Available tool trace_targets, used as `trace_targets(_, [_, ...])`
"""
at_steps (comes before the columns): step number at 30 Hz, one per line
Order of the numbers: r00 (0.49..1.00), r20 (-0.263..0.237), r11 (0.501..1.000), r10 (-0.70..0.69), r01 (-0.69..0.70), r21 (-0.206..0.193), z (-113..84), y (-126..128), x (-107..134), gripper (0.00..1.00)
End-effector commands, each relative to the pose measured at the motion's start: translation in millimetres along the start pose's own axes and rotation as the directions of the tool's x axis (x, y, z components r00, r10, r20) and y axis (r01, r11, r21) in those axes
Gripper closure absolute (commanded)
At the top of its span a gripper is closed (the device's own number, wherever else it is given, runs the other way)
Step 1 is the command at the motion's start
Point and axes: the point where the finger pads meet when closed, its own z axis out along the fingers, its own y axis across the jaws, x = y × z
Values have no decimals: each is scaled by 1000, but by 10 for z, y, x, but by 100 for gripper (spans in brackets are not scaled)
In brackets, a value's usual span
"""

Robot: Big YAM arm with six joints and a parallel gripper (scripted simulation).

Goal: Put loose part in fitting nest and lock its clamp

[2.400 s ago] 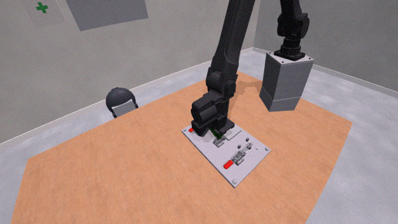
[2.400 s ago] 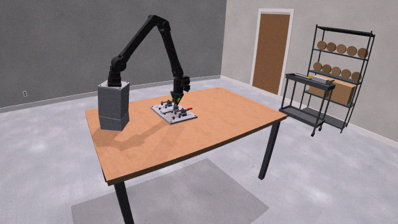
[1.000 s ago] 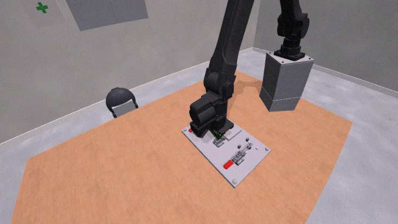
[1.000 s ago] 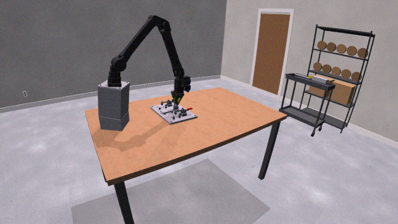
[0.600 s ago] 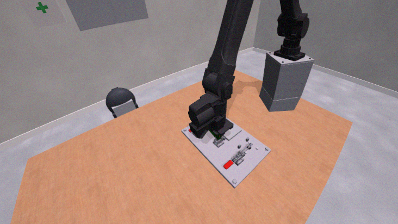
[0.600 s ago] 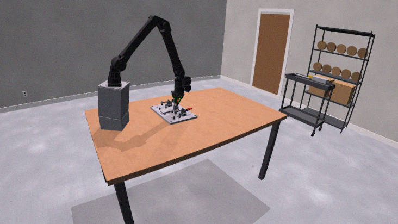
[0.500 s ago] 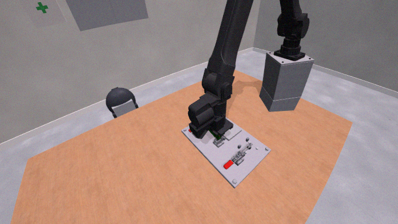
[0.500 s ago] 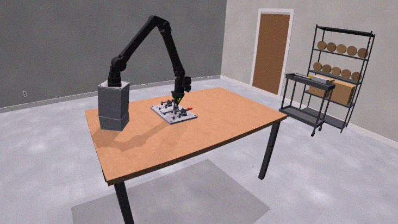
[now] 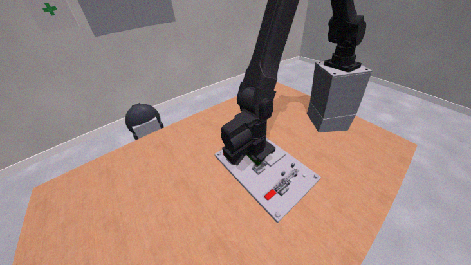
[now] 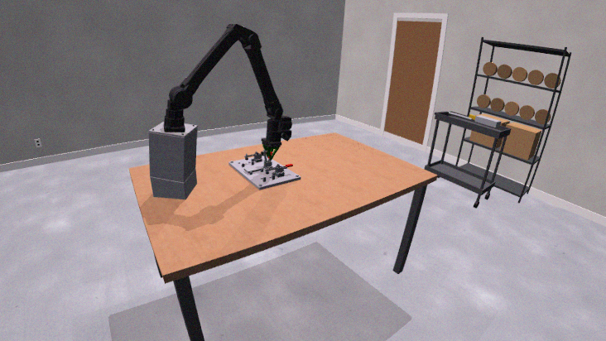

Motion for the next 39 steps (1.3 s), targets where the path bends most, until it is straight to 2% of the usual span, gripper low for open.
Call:
trace_targets(1, [995,95,1000,7,-7,1,182,-76,-569,100])
trace_targets(20, [995,95,1000,8,-8,0,282,-76,-625,100])
trace_targets(39, [995,95,1000,7,-8,1,295,-77,-631,100])
